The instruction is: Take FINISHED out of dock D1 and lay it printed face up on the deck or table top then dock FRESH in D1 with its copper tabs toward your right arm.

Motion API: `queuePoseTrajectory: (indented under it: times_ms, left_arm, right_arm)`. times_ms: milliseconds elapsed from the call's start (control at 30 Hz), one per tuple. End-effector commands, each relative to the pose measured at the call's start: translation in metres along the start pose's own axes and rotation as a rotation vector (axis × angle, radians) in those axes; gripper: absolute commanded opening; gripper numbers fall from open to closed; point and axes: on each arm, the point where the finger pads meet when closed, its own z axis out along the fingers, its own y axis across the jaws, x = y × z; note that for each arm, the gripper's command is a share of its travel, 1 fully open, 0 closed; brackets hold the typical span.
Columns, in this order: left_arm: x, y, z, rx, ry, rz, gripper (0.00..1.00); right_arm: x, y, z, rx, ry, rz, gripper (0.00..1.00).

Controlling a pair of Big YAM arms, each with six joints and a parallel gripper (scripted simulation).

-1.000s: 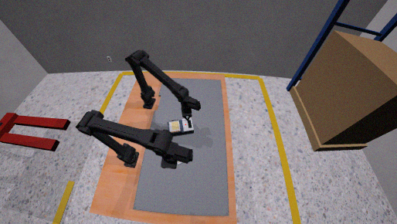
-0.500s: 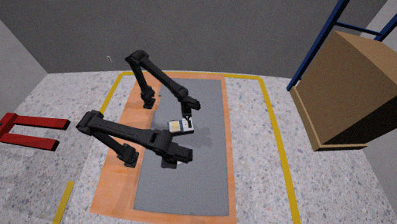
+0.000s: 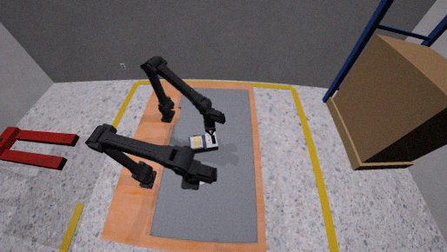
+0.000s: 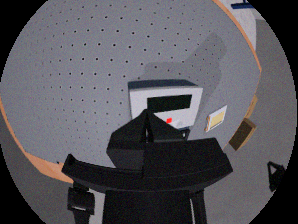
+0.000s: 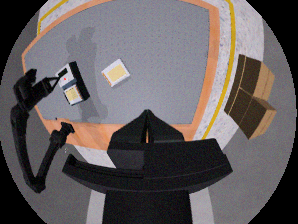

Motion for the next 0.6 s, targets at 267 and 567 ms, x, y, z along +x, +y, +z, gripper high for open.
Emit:
queuePoseTrajectory:
  times_ms: [267, 567]
  left_arm:
    - [0.0104, 0.0200, 0.0259, -0.039, 0.039, -0.023, 0.00]
    - [0.0117, 0.0221, 0.0285, -0.039, 0.039, -0.023, 0.00]
  right_arm:
    - [0.0038, -0.0031, 0.0000, 0.000, 0.009, 0.006, 0.00]
    - [0.0038, -0.0031, 0.0000, 0.000, 0.009, 0.006, 0.00]
